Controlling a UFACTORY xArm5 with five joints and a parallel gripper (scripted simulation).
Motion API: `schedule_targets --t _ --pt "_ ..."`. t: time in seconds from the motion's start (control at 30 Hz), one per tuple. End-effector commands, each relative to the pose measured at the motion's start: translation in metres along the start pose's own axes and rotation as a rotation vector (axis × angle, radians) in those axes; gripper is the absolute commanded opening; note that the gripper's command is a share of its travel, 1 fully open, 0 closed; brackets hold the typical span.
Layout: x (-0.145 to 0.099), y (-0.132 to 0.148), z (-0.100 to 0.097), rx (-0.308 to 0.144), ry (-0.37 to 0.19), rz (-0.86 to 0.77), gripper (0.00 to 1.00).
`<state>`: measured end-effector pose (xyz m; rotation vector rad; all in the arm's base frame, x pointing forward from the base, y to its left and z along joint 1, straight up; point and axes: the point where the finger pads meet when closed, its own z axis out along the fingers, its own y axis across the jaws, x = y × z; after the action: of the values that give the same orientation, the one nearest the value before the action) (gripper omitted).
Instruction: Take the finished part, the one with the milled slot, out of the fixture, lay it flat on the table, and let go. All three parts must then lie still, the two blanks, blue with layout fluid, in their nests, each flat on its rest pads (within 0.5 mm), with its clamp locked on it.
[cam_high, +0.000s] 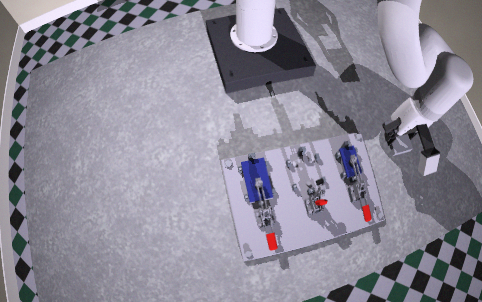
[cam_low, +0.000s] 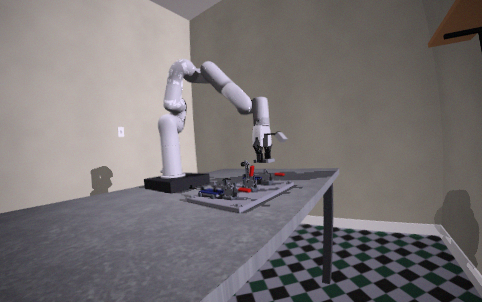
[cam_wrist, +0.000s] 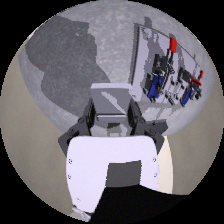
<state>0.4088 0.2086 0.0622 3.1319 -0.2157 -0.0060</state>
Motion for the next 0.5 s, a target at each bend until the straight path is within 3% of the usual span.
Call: schedule_targets --t 0.0,0.47 --pt "0.0011 -0.0008 -0.0014 0.002 0.003 0.000 0.00" --pt "0.0012 -0.0009 0.0044 0.002 0.003 0.000 0.00"
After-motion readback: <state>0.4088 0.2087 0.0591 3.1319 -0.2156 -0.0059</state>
